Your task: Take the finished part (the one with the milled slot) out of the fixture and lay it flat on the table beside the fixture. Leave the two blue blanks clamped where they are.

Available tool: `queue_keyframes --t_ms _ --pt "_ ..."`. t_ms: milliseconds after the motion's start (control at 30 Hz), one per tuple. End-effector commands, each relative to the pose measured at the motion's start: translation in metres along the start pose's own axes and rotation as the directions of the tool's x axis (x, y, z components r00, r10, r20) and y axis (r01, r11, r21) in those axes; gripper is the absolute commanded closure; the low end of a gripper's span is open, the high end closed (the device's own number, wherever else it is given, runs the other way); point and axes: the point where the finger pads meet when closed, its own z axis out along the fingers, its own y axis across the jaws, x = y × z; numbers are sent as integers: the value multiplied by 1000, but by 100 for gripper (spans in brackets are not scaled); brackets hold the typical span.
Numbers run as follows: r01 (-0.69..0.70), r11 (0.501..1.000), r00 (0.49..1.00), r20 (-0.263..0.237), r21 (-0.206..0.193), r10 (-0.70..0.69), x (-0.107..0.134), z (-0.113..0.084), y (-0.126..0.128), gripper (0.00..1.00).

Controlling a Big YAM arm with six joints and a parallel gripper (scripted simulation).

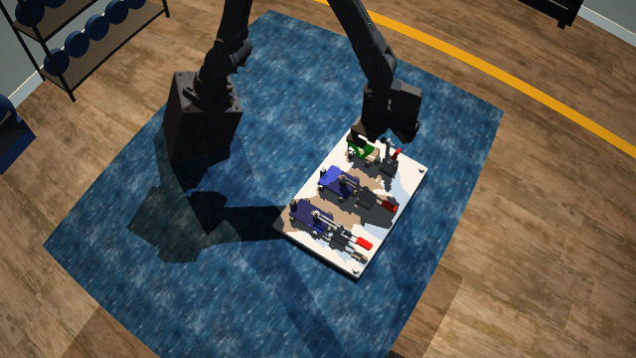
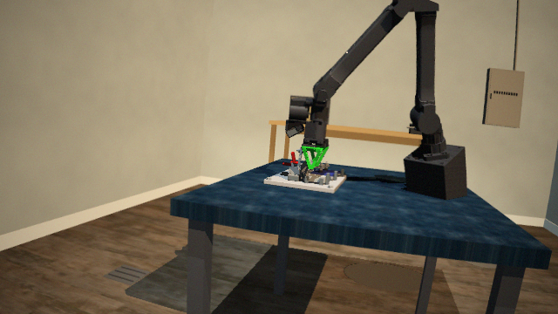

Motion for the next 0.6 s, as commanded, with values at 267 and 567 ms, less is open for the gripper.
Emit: queue_keyframes --t_ms 267,567 --pt "-3 1000 1000 19 -5 3 2 -3 4 8" --pt "-6 1000 1000 13 -4 6 7 -3 4 8"
